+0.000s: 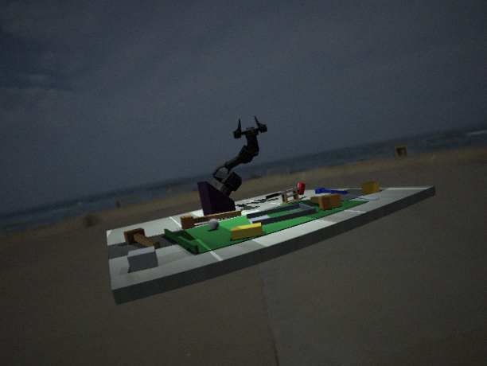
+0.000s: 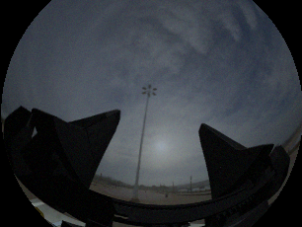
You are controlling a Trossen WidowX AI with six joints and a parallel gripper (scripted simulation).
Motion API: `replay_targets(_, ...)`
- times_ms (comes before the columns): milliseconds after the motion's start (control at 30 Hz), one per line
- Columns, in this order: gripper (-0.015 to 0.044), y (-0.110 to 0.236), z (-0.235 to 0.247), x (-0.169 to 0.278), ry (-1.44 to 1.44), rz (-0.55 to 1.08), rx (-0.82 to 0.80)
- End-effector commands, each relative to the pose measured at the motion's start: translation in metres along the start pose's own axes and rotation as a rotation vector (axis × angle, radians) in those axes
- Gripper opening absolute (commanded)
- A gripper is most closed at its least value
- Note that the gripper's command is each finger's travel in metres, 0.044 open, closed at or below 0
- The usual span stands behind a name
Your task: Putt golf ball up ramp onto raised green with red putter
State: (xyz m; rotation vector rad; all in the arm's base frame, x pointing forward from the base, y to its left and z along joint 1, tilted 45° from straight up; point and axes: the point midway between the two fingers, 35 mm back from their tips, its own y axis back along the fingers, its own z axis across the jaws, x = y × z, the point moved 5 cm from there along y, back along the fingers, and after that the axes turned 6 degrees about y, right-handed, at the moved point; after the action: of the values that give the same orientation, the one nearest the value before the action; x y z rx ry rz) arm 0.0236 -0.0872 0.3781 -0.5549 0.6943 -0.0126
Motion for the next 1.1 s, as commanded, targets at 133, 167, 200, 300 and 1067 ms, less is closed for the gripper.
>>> replay_targets(133, 0.044, -0.006, 0.018, 0.018, 0.206, 0.058, -0.086)
replay_targets(167, 0.044, -0.009, 0.025, 0.027, 0.294, 0.085, -0.126)
replay_targets(200, 0.044, -0.011, 0.032, 0.038, 0.39, 0.115, -0.171)
replay_targets(300, 0.044, -0.015, 0.051, 0.07, 0.656, 0.209, -0.315)
replay_targets(1067, 0.044, 0.109, 0.042, 0.271, 1.195, 0.913, -2.441)
